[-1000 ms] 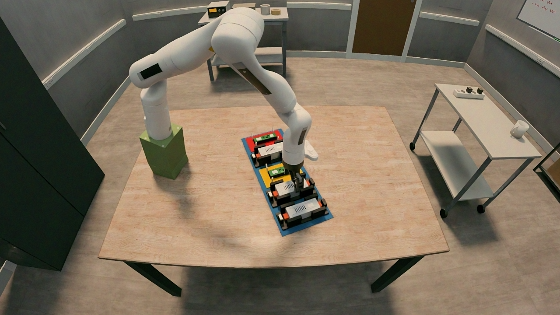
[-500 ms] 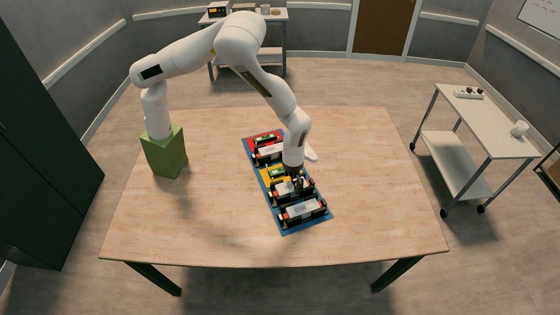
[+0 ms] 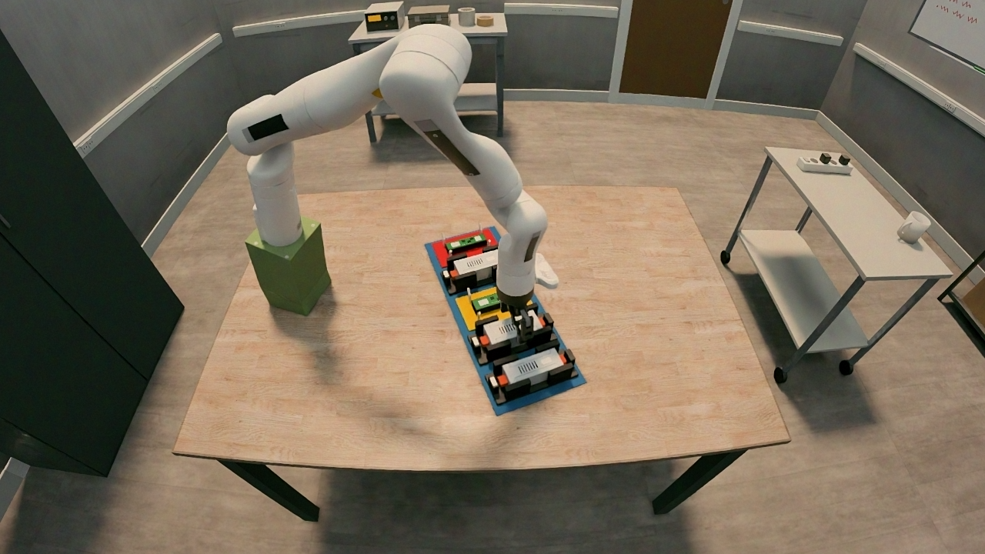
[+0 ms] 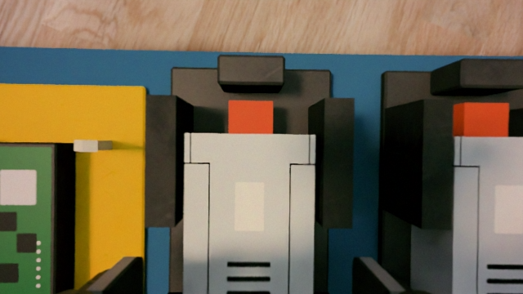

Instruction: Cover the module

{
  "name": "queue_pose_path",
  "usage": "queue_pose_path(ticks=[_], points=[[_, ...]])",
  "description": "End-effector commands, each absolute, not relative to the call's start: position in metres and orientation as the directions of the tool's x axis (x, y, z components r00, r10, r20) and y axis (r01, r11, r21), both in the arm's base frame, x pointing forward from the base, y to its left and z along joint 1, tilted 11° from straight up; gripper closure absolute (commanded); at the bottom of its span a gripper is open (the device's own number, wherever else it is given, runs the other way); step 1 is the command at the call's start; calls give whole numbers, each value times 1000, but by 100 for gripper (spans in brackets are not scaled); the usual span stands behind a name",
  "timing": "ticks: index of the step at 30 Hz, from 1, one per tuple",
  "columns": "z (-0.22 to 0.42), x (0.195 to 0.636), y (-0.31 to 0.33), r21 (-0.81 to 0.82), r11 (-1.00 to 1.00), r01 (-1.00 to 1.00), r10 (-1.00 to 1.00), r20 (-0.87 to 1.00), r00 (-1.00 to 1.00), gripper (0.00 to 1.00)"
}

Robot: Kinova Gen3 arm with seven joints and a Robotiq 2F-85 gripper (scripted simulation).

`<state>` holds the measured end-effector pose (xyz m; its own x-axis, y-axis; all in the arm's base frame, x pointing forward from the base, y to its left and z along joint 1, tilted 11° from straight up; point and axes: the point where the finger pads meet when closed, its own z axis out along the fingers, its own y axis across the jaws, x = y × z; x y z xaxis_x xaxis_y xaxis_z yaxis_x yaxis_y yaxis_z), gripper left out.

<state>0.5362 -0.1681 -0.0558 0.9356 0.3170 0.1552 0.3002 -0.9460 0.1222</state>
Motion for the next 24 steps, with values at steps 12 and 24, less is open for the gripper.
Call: queue_pose_path(ticks=[12, 24], points=[[-62, 538, -169, 124, -946, 300, 317, 157, 935, 0], [-67, 539, -169, 123, -946, 300, 317, 157, 935, 0]])
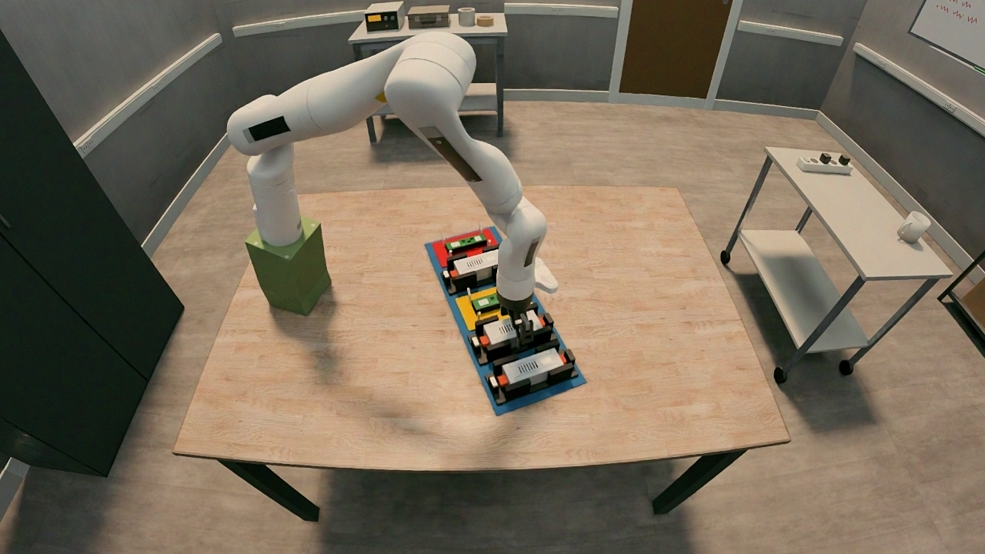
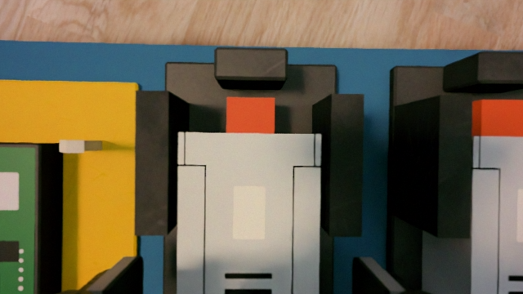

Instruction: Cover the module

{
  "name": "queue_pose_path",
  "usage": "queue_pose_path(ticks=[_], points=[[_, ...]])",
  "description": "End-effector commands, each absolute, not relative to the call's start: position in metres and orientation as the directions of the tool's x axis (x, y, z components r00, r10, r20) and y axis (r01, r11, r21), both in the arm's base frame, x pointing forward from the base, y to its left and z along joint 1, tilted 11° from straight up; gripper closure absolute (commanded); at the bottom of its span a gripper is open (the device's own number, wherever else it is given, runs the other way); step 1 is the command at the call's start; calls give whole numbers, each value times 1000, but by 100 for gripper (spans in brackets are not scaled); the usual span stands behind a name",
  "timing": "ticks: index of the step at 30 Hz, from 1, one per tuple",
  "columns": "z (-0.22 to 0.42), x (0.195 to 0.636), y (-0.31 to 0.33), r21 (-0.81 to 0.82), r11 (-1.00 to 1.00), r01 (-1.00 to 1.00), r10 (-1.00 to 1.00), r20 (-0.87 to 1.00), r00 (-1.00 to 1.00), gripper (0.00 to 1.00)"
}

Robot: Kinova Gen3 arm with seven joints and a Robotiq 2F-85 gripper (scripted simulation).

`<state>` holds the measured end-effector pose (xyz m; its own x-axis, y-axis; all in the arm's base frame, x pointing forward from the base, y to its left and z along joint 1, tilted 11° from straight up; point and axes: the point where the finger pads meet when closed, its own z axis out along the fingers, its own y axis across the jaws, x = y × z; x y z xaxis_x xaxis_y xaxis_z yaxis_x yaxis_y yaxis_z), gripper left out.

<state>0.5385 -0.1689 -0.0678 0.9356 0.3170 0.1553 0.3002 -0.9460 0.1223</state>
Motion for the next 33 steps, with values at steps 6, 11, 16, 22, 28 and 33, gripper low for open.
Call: queue_pose_path(ticks=[6, 11, 16, 22, 28, 33], points=[[-73, 540, -170, 123, -946, 300, 317, 157, 935, 0], [-77, 541, -170, 123, -946, 300, 317, 157, 935, 0], [-77, 541, -170, 123, -946, 300, 317, 157, 935, 0], [-77, 541, -170, 123, -946, 300, 317, 157, 935, 30], [-77, 541, -170, 123, -946, 300, 317, 157, 935, 30], [-77, 541, -170, 123, -946, 300, 317, 157, 935, 30]])
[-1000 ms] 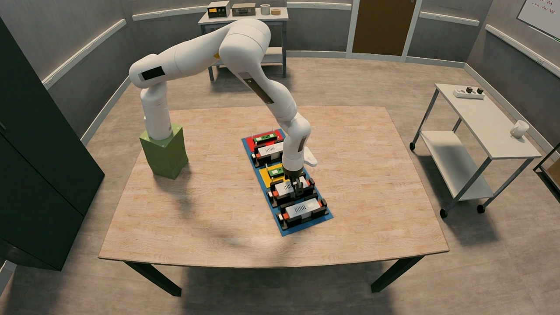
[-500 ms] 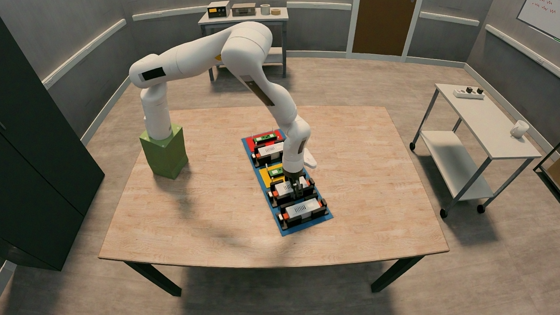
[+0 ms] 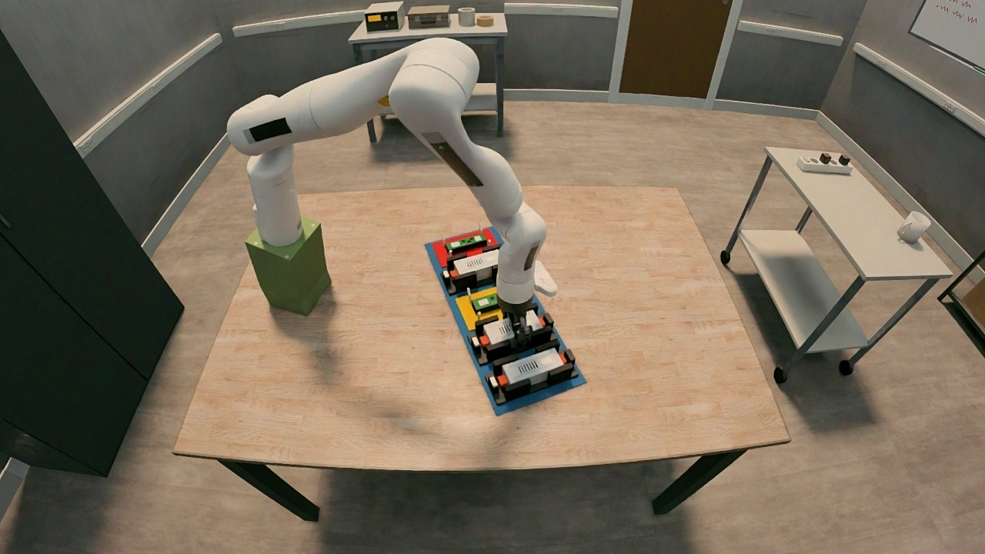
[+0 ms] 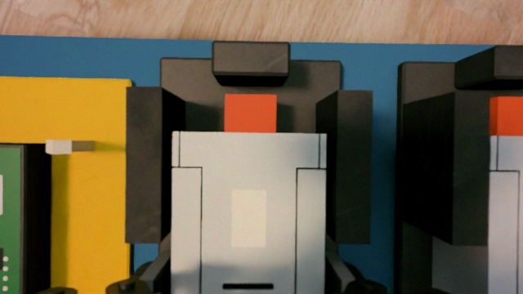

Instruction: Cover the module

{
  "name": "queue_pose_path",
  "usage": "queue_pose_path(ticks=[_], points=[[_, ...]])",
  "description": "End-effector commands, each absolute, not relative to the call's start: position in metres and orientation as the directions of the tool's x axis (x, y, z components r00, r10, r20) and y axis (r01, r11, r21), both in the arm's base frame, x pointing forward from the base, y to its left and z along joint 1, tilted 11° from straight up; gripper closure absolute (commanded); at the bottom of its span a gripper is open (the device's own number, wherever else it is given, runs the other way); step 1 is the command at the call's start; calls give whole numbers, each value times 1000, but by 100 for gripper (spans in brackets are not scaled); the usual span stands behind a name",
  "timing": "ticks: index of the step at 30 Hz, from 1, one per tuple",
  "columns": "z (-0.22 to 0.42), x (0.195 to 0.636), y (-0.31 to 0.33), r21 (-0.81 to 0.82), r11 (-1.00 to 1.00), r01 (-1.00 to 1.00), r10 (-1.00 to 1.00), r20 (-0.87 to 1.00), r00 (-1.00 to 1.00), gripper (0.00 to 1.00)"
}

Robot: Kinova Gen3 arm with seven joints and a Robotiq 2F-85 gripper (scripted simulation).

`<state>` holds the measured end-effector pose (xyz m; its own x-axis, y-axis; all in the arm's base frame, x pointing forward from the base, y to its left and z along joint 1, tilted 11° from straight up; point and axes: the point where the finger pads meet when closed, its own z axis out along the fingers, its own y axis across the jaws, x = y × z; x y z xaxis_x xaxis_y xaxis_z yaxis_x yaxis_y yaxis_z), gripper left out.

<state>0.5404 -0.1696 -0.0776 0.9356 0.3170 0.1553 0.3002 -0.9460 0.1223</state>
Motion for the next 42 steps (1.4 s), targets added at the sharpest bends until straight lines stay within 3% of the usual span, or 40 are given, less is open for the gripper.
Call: queue_pose_path(ticks=[1, 18, 19, 42], points=[[-77, 541, -170, 123, -946, 300, 317, 157, 935, 30], [-77, 541, -170, 123, -946, 300, 317, 157, 935, 30], [-77, 541, -170, 123, -946, 300, 317, 157, 935, 100], [-77, 541, -170, 124, -946, 300, 317, 157, 935, 100]])
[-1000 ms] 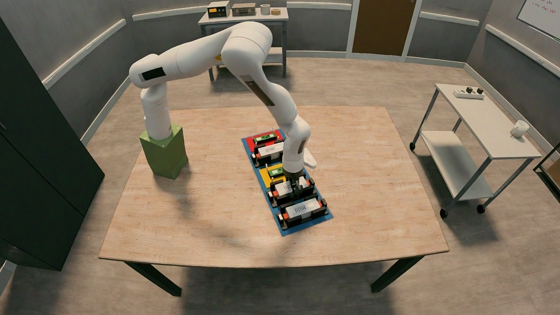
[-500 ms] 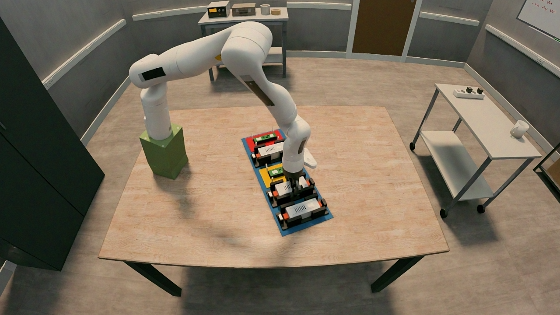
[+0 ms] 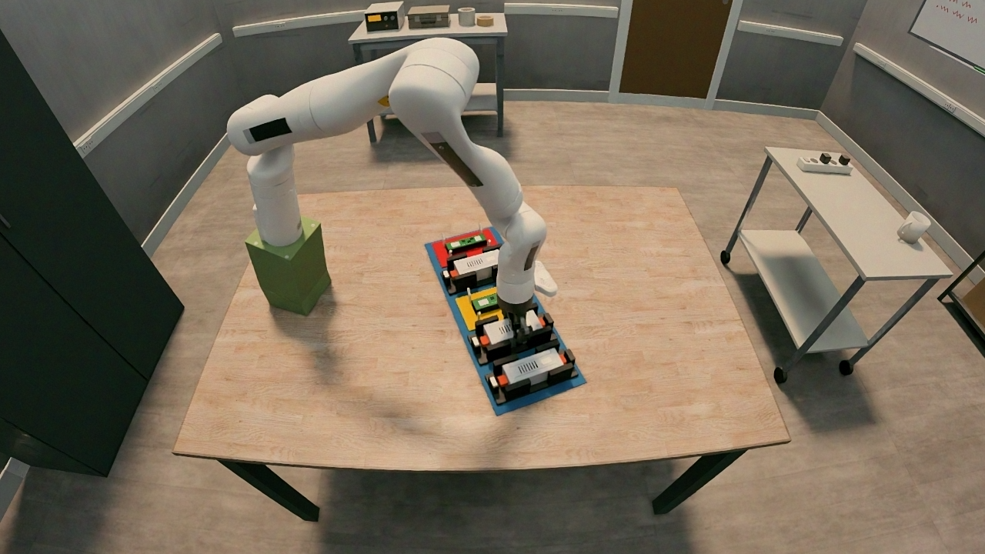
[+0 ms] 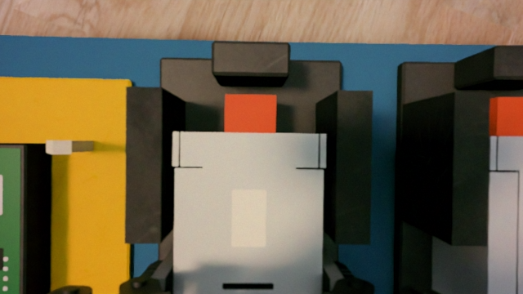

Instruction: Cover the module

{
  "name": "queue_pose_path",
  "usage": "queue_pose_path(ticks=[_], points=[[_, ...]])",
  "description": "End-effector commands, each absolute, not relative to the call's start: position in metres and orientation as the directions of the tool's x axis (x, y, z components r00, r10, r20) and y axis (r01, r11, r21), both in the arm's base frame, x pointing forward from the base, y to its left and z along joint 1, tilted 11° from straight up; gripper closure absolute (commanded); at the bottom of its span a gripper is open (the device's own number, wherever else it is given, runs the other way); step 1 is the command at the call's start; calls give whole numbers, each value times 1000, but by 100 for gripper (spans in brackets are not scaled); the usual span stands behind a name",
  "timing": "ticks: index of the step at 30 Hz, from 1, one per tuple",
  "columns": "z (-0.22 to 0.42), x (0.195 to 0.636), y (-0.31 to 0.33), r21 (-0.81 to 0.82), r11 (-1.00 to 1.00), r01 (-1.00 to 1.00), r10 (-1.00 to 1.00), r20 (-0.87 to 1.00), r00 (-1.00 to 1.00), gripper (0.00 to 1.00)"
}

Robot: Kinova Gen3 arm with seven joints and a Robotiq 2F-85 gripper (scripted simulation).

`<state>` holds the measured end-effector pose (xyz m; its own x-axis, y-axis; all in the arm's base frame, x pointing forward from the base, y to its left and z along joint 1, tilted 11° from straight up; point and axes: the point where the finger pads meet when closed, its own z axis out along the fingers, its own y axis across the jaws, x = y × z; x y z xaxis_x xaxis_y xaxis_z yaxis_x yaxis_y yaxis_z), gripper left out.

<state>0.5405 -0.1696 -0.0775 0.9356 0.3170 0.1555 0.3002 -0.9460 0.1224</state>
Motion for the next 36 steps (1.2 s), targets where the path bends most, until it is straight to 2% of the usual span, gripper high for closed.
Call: queue_pose_path(ticks=[1, 10, 36], points=[[-77, 541, -170, 124, -946, 300, 317, 157, 935, 100], [-77, 541, -170, 124, -946, 300, 317, 157, 935, 100], [-21, 530, -166, 124, -946, 300, 317, 157, 935, 100]])
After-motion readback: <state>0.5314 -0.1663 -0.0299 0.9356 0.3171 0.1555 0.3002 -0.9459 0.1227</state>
